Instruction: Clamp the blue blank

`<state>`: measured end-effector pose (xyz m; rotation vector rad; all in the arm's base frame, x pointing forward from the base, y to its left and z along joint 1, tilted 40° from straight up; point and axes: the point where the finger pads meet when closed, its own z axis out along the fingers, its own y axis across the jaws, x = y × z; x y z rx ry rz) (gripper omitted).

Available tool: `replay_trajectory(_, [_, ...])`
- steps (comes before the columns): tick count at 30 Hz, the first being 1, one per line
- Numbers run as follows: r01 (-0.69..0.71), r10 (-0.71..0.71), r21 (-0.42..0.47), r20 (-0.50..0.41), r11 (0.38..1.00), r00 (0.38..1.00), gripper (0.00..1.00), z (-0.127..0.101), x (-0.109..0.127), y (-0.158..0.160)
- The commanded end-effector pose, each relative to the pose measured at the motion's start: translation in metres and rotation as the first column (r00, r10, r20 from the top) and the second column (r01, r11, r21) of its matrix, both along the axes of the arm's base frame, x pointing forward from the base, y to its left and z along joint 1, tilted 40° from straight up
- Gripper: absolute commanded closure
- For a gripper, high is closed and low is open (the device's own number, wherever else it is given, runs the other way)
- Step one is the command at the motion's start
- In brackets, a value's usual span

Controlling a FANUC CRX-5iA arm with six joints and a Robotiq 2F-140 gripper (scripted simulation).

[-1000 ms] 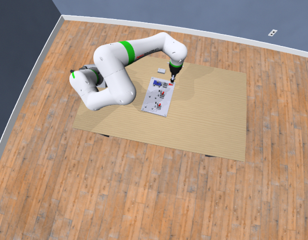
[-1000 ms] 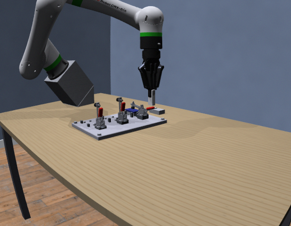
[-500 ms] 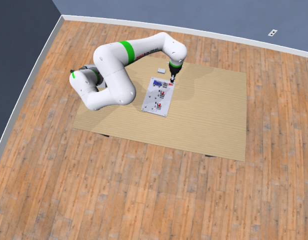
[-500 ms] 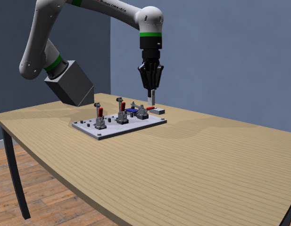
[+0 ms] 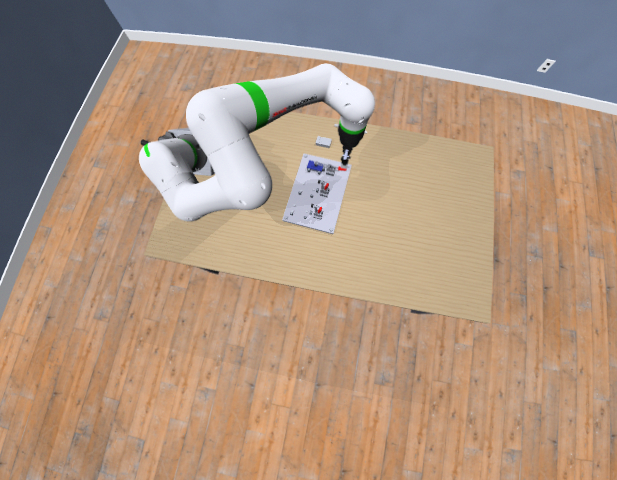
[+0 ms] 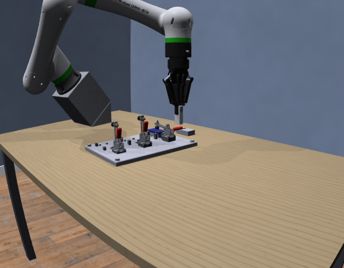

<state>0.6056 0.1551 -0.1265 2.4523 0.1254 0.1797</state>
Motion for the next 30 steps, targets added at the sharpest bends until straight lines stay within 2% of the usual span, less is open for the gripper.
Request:
replay_trajectory(1, [0.000, 0.000, 0.000, 0.000, 1.000, 1.000, 1.00, 0.0025, -0.0004, 0.0022])
replay_trajectory(30, [0.000, 0.000, 0.000, 0.000, 1.000, 1.000, 1.00, 0.0049, -0.0009, 0.0042])
